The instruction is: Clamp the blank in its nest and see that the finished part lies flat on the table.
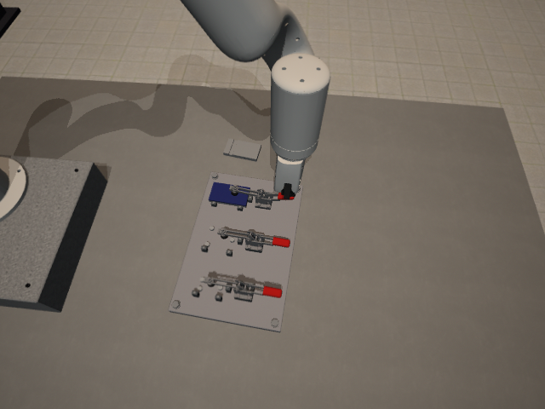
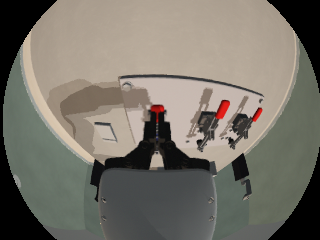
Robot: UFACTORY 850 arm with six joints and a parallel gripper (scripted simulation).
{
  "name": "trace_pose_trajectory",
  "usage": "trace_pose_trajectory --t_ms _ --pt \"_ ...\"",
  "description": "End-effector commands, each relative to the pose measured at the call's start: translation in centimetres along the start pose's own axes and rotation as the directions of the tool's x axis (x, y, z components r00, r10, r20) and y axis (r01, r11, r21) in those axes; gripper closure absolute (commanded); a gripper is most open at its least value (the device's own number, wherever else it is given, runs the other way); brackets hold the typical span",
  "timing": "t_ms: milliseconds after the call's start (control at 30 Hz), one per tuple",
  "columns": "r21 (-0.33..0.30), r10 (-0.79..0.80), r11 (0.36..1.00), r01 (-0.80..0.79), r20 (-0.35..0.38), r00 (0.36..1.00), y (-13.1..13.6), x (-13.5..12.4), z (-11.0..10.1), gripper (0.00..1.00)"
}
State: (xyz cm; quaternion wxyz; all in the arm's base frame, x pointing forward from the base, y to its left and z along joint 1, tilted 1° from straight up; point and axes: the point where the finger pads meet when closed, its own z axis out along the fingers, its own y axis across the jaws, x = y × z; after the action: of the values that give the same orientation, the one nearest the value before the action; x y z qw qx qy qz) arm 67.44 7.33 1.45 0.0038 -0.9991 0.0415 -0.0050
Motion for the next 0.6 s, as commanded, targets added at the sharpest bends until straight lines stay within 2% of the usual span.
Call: trace_pose_trajectory --t_ms 0,567 --pt "0.0 0.0 1.0 0.0 -0.002 1.0 -0.01 0.01 -0.11 1.0" --pt "0.0 0.0 1.0 0.0 -0.002 1.0 -0.01 -0.04 -0.54 1.0"
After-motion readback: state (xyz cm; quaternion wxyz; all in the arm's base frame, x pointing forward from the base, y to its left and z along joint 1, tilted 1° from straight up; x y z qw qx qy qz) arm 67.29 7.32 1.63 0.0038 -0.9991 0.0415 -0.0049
